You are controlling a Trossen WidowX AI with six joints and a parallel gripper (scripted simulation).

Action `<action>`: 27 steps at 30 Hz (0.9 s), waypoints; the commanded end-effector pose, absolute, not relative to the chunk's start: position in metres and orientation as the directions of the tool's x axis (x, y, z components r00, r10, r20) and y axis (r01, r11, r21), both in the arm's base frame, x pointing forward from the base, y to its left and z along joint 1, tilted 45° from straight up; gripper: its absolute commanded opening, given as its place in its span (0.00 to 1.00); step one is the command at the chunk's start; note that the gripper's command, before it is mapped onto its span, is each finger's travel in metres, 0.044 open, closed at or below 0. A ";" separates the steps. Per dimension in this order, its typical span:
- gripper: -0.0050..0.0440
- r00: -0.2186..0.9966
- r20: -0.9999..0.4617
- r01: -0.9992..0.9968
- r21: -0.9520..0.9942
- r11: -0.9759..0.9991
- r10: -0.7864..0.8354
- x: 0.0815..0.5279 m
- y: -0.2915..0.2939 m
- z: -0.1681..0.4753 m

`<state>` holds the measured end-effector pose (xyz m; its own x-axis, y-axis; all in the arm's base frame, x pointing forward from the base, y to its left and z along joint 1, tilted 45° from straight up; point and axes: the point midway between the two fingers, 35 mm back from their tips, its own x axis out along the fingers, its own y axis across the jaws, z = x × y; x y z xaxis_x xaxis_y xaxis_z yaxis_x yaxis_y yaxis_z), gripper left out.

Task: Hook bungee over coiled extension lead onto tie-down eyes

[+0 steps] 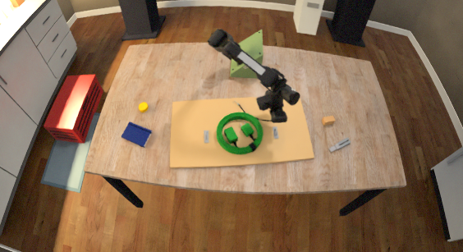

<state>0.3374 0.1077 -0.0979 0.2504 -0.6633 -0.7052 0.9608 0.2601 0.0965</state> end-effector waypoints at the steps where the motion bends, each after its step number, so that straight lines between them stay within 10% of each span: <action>1: 0.00 0.260 -0.711 0.960 0.116 0.256 -0.654 0.340 0.113 -0.093; 27: 0.00 0.260 -0.713 0.958 0.104 0.268 -0.651 0.340 0.091 -0.115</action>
<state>0.3392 0.0941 -0.1132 0.2545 -0.6531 -0.7132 0.9596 0.2618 0.1027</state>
